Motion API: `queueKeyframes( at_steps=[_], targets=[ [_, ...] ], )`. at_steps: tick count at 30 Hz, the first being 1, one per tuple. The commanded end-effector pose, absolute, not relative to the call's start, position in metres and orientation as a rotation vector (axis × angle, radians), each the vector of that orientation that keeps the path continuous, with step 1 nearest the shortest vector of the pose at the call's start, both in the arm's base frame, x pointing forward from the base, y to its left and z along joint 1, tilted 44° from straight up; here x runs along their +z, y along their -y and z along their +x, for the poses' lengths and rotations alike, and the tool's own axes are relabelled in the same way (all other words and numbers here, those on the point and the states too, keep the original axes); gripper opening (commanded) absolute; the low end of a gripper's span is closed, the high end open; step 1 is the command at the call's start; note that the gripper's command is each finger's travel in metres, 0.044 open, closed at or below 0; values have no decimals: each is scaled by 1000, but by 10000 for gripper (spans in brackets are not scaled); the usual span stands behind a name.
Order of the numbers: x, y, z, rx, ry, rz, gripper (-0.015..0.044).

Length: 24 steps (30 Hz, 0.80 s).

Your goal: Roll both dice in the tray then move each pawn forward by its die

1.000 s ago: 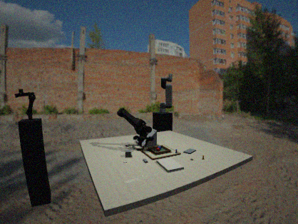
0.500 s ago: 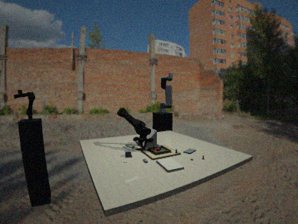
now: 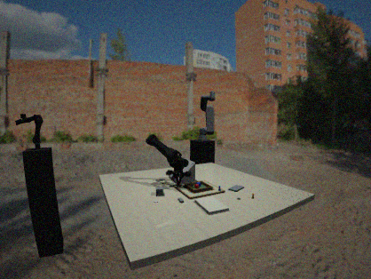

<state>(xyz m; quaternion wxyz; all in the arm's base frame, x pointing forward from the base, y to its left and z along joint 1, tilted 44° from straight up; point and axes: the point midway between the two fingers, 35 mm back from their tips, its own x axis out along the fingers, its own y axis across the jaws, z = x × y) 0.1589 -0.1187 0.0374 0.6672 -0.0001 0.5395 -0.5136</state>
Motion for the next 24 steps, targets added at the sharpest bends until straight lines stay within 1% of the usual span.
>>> queueKeyframes(
  at_steps=[1,12,24],
  targets=[
    [46,109,167,-1147,-1211,8,0],
    [80,71,179,-1136,-1219,17,0],
    [122,34,178,-1159,-1211,6,0]
  ],
)
